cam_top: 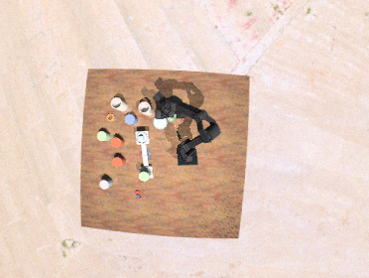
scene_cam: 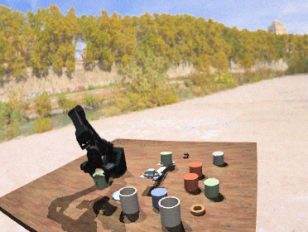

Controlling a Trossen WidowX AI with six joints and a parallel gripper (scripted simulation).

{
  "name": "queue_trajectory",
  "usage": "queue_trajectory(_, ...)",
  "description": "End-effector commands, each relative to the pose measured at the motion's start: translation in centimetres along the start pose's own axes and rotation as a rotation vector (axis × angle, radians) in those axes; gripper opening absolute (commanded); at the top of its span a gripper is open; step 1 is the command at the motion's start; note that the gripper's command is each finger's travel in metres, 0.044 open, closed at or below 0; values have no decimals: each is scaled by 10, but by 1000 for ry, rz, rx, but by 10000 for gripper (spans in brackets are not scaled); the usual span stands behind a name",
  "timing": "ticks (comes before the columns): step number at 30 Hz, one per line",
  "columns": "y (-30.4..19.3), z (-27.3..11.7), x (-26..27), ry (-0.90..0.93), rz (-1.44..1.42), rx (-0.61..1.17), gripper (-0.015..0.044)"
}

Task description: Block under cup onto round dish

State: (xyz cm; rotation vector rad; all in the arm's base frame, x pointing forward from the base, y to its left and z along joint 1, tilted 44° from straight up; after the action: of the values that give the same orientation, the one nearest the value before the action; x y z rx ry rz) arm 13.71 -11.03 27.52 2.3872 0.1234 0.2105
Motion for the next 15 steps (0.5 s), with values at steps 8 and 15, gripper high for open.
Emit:
queue_trajectory(8,1,11,-10,1,-11,-21,0)
queue_trajectory(15,1,38,-11,1,-12,-23,0)
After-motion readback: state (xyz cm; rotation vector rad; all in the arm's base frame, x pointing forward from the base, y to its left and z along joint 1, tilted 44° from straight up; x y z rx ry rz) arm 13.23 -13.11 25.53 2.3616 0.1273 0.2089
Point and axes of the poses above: the point midway between the two fingers, 35 mm back from their tips, its own z axis out along the fingers, its own x axis across the jaws, y = z × x, the point moved 10 cm from there along -z, back along the fingers, and after that the axes turned 9 degrees about z, right-handed, at the moved point
